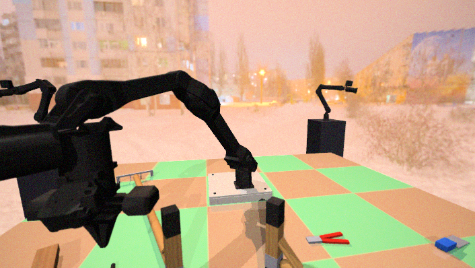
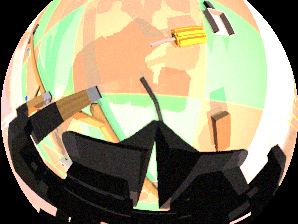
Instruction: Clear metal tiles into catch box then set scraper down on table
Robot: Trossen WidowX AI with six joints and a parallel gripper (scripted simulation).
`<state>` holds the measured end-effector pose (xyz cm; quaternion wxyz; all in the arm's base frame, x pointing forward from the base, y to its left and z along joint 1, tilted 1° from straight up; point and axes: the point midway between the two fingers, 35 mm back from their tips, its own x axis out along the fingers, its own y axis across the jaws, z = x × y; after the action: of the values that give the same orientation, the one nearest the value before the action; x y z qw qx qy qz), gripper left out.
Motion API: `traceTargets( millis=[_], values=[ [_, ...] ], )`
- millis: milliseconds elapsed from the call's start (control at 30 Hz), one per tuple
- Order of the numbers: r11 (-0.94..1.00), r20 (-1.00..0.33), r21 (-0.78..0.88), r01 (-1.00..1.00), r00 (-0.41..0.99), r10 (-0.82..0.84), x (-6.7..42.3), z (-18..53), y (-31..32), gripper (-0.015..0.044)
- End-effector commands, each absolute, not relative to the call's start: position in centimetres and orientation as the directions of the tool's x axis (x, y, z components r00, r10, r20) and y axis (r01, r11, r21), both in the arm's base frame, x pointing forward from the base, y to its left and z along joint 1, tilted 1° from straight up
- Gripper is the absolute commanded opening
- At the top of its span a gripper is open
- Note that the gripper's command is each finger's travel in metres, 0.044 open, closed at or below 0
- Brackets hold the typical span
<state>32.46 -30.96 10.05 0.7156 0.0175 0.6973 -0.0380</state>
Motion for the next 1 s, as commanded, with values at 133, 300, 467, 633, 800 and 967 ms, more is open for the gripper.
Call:
traceTargets(
  millis=[133, 300, 467, 633, 800, 967],
  values=[
    [0.996, -0.999, -0.031, 0.078, 0.028, -0.033, 32.5, 12.2, -30.7, 0.0],
    [0.997, -0.999, -0.03, 0.076, 0.028, -0.032, 32.4, 12.9, -30.6, 0.0],
    [0.999, -0.999, -0.021, 0.039, 0.038, -0.023, 34.1, 12.7, -28.6, 0.0],
    [1.0, -0.998, -0.021, 0.007, 0.051, -0.021, 36.0, 12.6, -26.6, 0.0],
    [0.999, -0.998, -0.027, -0.016, 0.064, -0.026, 37.9, 12.7, -24.6, 0.0],
    [0.999, -0.997, -0.034, -0.038, 0.077, -0.031, 39.6, 12.8, -22.5, 0.0]
  ],
)
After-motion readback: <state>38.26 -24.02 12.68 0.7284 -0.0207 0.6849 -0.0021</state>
